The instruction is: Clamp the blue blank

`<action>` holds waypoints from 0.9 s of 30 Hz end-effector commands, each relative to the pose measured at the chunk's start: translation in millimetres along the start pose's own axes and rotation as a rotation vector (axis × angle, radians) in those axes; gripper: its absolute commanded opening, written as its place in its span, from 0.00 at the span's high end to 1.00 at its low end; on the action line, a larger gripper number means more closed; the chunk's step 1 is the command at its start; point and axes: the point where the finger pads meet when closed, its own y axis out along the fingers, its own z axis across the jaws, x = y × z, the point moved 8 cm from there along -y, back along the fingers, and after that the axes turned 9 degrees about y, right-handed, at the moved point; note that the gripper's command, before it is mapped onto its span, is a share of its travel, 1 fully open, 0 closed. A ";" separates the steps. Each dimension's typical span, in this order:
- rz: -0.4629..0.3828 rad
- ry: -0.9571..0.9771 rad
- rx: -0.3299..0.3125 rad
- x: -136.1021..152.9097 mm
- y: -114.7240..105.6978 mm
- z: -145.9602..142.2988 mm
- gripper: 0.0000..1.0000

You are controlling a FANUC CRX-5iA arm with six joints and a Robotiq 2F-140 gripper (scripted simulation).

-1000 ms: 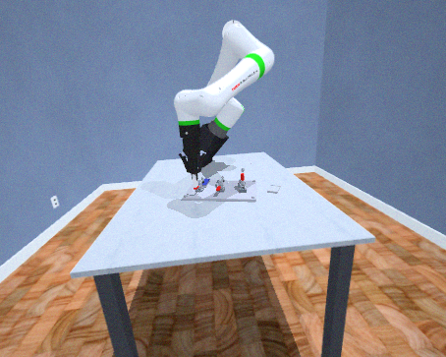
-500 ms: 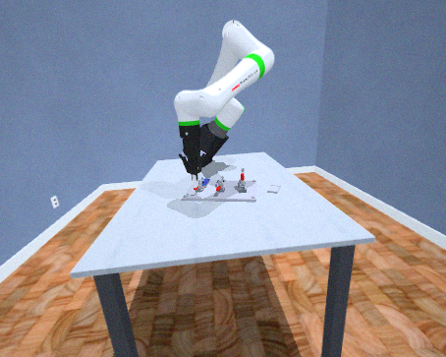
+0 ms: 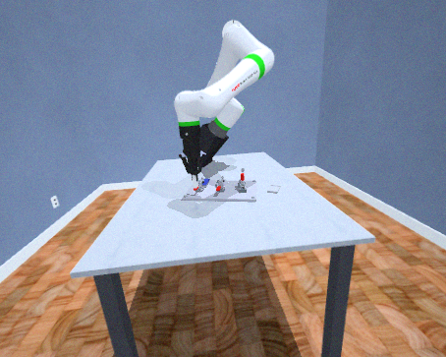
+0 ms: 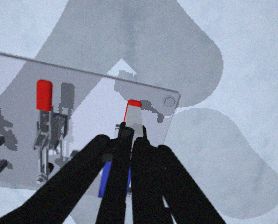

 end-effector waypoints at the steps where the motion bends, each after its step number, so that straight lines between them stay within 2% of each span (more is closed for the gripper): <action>1: 0.000 0.000 0.000 0.0 -0.1 0.1 1.00; 27: 0.000 0.000 0.000 0.0 2.4 0.1 1.00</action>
